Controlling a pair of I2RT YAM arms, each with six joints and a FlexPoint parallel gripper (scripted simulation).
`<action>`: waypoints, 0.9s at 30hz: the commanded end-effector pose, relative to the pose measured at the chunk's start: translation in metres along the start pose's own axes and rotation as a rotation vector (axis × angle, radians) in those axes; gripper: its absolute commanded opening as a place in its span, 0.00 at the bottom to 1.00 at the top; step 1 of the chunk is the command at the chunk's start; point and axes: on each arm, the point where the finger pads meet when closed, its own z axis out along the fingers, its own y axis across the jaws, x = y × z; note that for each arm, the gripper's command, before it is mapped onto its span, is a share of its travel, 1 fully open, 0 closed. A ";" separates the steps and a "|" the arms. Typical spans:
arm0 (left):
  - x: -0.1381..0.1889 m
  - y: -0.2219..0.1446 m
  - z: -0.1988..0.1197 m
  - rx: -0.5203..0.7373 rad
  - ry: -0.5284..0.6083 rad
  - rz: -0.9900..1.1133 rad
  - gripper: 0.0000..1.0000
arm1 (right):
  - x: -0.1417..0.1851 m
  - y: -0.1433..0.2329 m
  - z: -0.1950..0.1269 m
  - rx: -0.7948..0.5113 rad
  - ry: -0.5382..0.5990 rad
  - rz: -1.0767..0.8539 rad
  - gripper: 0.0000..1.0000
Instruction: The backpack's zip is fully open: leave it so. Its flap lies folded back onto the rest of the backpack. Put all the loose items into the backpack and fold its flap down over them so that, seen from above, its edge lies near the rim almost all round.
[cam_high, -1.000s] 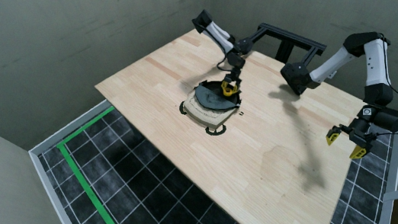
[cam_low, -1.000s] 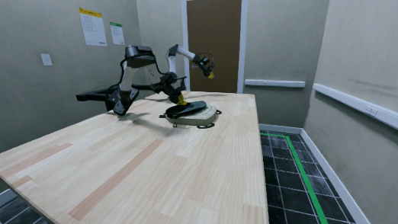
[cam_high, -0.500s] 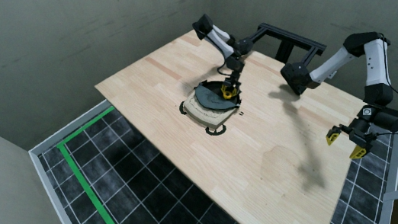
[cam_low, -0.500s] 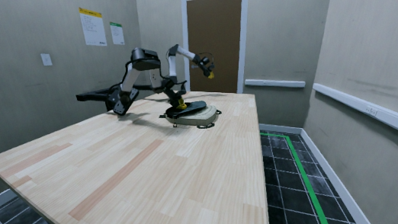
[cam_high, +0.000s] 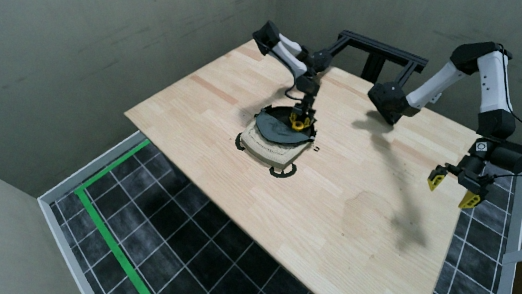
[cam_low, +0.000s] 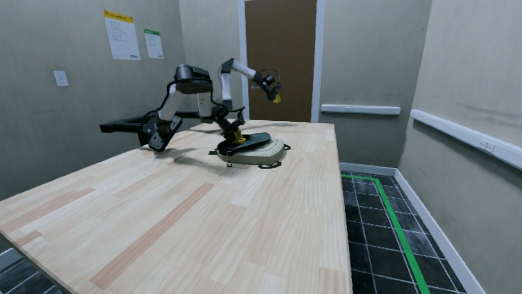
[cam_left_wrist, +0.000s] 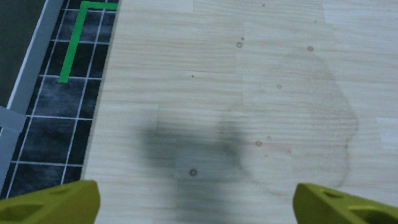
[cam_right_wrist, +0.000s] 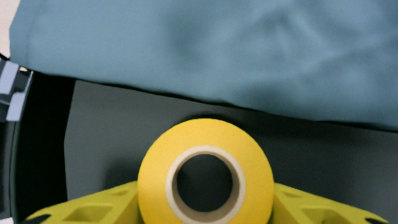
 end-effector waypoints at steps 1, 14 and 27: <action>-0.005 0.002 -0.004 -0.008 -0.015 0.005 0.90 | 0.005 -0.001 0.004 -0.002 0.003 -0.007 0.45; -0.005 0.002 -0.004 -0.008 -0.015 0.005 0.90 | 0.006 -0.001 0.008 -0.001 -0.003 0.000 0.45; -0.005 0.002 -0.004 -0.008 -0.015 0.005 0.90 | 0.016 -0.002 0.008 -0.003 0.017 -0.021 0.45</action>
